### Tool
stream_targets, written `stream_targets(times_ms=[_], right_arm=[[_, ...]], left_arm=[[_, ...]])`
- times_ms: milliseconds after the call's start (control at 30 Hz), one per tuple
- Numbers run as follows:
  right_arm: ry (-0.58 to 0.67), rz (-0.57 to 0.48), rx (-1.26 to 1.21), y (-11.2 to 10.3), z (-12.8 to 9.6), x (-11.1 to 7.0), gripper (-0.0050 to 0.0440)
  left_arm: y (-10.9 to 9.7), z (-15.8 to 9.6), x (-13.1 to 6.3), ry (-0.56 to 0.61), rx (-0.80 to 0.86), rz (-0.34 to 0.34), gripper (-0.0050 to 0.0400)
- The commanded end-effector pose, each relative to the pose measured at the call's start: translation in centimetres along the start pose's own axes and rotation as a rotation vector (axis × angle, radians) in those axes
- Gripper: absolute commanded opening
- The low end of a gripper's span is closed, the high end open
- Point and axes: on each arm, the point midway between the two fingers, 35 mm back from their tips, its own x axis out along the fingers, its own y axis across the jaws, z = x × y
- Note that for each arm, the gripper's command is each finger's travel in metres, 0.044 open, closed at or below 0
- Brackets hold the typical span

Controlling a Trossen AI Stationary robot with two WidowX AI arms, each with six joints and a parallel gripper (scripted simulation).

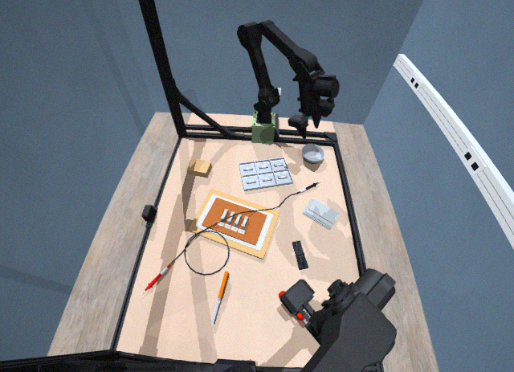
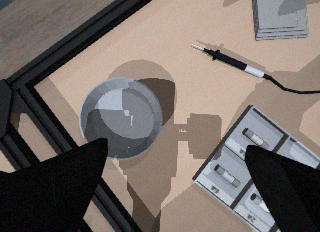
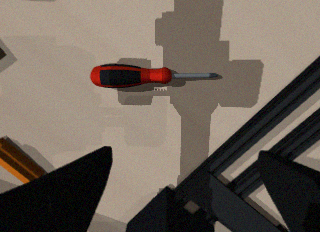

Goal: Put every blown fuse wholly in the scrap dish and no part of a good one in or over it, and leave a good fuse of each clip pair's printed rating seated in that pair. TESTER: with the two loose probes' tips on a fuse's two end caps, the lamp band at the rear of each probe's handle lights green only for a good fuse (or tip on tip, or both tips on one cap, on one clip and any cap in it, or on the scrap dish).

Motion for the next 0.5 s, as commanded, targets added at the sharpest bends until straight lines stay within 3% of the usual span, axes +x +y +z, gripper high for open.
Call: stream_targets(times_ms=[0, 467], right_arm=[[-0.016, 0.001, 0.003, -0.02, 0.43, -0.67, 0.0400], [-0.016, 0.001, 0.003, -0.02, 0.43, -0.67, 0.0400]], left_arm=[[0.04, 0.50, -0.41, 0.013, -0.001, -0.001, 0.0400], [0.04, 0.48, -0.34, 0.154, -0.001, -0.001, 0.0400]])
